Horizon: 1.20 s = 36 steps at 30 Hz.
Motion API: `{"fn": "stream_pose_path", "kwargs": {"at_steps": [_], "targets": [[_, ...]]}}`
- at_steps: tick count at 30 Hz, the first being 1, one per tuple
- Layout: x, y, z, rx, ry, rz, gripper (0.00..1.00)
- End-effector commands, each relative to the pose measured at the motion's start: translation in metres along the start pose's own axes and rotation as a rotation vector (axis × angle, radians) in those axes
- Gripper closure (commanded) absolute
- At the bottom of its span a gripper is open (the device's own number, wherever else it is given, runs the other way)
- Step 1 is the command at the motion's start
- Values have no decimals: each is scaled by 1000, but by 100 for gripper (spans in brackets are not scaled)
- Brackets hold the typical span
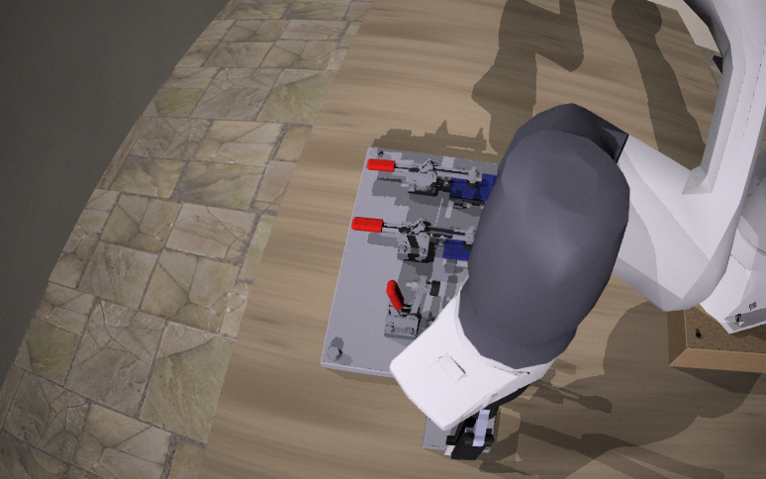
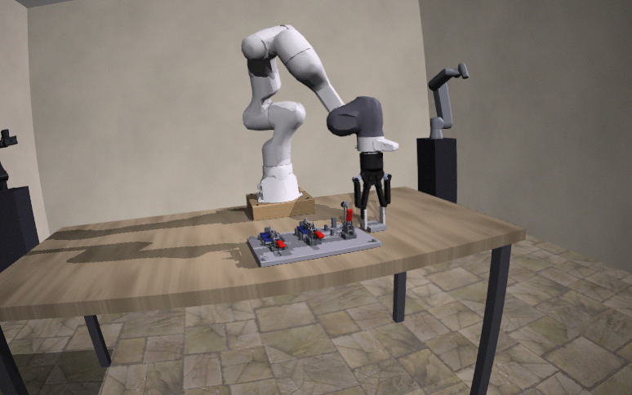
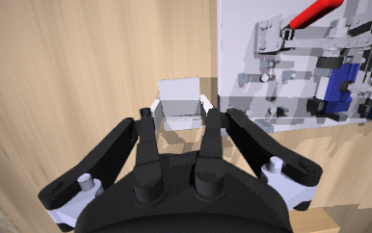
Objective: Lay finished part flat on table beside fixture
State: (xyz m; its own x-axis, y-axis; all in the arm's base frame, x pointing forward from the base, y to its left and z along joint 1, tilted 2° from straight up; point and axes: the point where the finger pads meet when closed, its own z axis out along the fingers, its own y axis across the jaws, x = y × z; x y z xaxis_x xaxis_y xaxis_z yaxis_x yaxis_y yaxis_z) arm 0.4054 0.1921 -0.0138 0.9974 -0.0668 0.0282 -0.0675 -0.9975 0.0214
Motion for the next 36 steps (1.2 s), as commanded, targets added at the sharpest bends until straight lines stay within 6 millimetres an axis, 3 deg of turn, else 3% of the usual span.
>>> {"fn": "stream_pose_path", "kwargs": {"at_steps": [1,16,17,36], "targets": [[1,-2,-1,3,3,1,100],[1,-2,-1,3,3,1,100],[1,-2,-1,3,3,1,46],[1,-2,-1,3,3,1,46]]}}
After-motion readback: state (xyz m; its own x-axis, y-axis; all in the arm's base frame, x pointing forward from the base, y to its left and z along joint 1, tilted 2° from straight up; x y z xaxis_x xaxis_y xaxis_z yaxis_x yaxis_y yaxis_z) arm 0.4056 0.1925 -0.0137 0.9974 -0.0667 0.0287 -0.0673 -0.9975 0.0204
